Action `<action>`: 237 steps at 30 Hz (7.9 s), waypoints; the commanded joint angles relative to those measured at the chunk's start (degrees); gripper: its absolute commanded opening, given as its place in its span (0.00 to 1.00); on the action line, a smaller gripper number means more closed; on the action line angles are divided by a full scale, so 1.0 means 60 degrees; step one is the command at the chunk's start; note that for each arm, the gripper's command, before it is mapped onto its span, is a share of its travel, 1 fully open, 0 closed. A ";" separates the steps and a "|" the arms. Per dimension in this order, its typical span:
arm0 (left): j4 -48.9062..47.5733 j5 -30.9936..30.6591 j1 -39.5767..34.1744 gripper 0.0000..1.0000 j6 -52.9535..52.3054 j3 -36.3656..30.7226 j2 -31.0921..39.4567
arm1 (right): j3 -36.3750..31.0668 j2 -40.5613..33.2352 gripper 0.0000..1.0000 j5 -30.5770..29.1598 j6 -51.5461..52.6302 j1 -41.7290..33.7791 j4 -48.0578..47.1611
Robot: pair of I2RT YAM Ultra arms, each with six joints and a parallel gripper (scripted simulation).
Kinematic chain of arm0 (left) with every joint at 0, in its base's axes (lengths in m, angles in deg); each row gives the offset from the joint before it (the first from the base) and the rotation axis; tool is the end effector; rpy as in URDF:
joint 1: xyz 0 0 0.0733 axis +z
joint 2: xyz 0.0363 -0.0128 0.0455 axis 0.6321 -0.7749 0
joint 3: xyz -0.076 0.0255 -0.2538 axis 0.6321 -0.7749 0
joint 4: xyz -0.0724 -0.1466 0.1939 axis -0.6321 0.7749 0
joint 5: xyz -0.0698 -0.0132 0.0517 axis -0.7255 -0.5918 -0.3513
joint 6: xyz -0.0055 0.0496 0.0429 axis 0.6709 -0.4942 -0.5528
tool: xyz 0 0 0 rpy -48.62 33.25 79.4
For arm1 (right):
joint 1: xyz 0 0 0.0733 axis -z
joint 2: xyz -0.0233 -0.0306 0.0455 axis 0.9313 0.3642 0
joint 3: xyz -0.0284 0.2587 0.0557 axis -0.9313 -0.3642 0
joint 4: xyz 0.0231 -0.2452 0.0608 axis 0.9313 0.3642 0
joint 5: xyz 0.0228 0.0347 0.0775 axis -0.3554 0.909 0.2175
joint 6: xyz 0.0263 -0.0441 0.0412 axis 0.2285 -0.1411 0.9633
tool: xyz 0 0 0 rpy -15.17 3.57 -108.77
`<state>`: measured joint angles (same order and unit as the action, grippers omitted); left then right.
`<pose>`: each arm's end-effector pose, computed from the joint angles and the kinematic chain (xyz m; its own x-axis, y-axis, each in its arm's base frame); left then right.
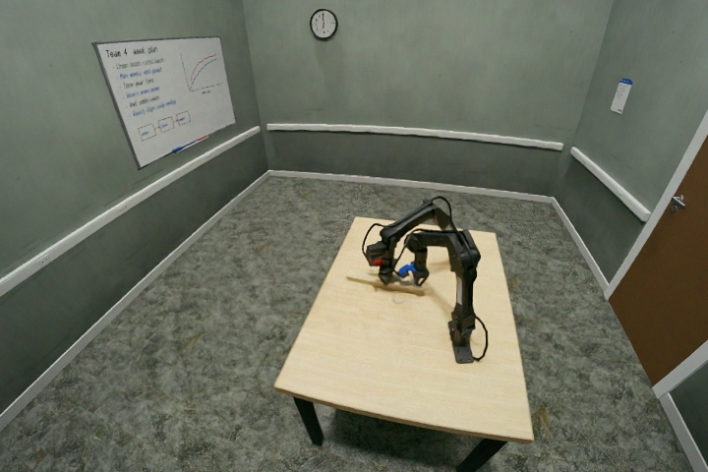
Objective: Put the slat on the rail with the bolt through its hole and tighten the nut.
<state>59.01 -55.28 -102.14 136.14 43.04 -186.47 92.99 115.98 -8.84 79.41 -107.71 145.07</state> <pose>0.1462 -0.2869 0.1769 -0.9916 -0.1248 0.0353 -0.1240 0.9920 0.0218 0.3254 0.2661 0.1614 -0.9999 -0.0058 0.0134 -0.0058 1.0000 -0.0007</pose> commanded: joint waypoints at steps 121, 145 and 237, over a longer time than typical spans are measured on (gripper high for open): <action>-0.0290 0.0179 -0.0172 0.11 -1.4585 -0.0214 0.0261 | 0.0043 -0.0083 0.72 -0.0016 0.0004 0.0000 -0.0010; -0.0300 0.0274 -0.0216 0.11 -2.2793 -0.0336 0.0353 | 0.0043 -0.0083 0.72 -0.0016 0.0004 0.0000 -0.0010; -0.0290 0.0462 -0.0057 0.34 -1.8183 0.0102 0.0114 | 0.0043 -0.0083 0.72 -0.0016 0.0004 0.0000 -0.0010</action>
<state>56.41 -50.13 -102.10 15.08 41.79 -185.48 92.99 115.98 -8.86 79.50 -107.74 145.07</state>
